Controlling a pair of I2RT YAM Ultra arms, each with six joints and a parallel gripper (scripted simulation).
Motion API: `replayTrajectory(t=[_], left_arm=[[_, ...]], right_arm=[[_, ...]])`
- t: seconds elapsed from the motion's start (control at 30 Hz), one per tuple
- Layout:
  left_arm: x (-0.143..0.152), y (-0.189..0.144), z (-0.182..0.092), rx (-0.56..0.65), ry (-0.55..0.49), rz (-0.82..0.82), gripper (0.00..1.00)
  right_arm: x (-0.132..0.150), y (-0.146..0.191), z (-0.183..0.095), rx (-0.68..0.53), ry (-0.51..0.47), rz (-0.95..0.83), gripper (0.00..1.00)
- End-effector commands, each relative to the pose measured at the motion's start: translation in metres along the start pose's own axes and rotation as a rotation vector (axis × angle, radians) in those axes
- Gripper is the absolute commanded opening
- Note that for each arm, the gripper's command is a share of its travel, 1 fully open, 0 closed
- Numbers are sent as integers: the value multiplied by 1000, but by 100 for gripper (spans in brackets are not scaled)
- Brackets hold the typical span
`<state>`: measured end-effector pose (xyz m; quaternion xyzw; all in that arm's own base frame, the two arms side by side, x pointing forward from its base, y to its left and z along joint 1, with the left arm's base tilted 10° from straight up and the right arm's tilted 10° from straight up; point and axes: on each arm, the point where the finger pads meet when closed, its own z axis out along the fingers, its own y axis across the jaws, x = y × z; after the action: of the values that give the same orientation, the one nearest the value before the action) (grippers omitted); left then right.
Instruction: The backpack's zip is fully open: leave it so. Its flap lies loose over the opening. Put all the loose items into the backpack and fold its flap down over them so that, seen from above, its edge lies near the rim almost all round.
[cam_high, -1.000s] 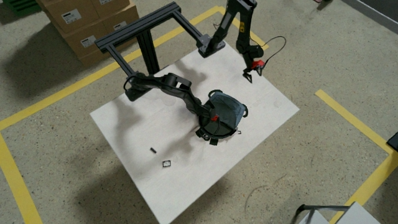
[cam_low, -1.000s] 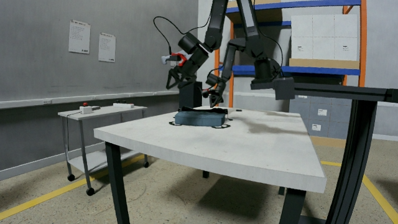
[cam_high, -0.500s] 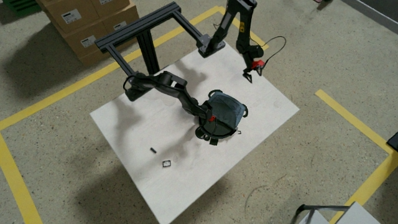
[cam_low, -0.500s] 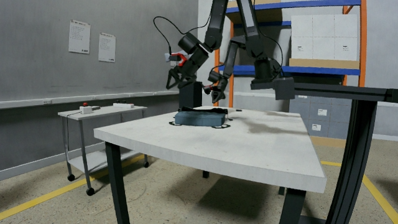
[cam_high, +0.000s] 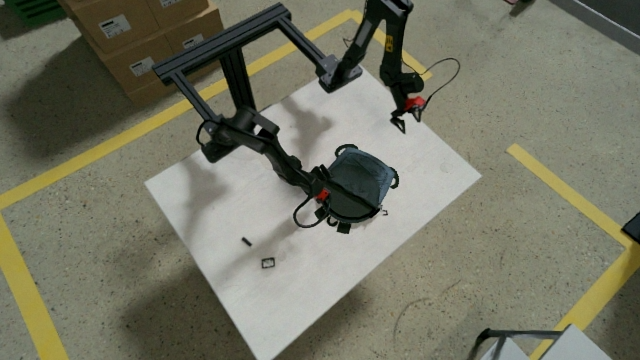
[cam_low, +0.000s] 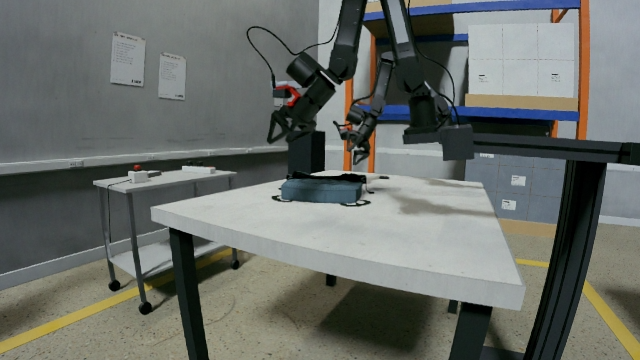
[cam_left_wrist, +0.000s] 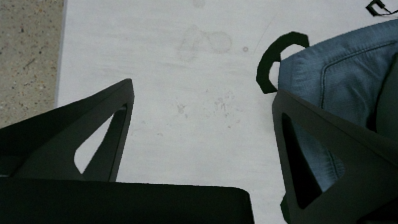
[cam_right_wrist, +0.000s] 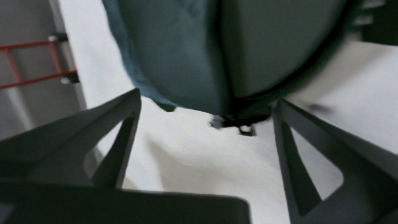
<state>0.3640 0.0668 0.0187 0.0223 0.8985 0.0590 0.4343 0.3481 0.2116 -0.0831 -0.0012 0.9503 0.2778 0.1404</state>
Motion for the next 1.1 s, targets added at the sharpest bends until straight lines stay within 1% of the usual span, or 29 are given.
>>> replayTrajectory(t=[0.0,0.03,0.1,0.6,0.67,1.0,1.07], left_arm=[[-5,0,0,0,-14,4,90],[-5,0,0,0,-14,4,90],[-5,0,0,0,-14,4,90],[-5,0,0,0,-14,4,90],[-5,0,0,0,-14,4,90],[-5,0,0,0,-14,4,90],[-5,0,0,0,-14,4,90]], right_arm=[[-12,-15,-27,71,-92,-81,90],[-14,-20,-33,89,-108,-88,90],[-14,-20,-33,89,-108,-88,90],[-37,-99,-128,360,-346,-197,90],[-37,-99,-128,360,-346,-197,90],[-52,-150,-191,541,-503,-270,90],[-56,-158,-202,561,-534,-290,90]])
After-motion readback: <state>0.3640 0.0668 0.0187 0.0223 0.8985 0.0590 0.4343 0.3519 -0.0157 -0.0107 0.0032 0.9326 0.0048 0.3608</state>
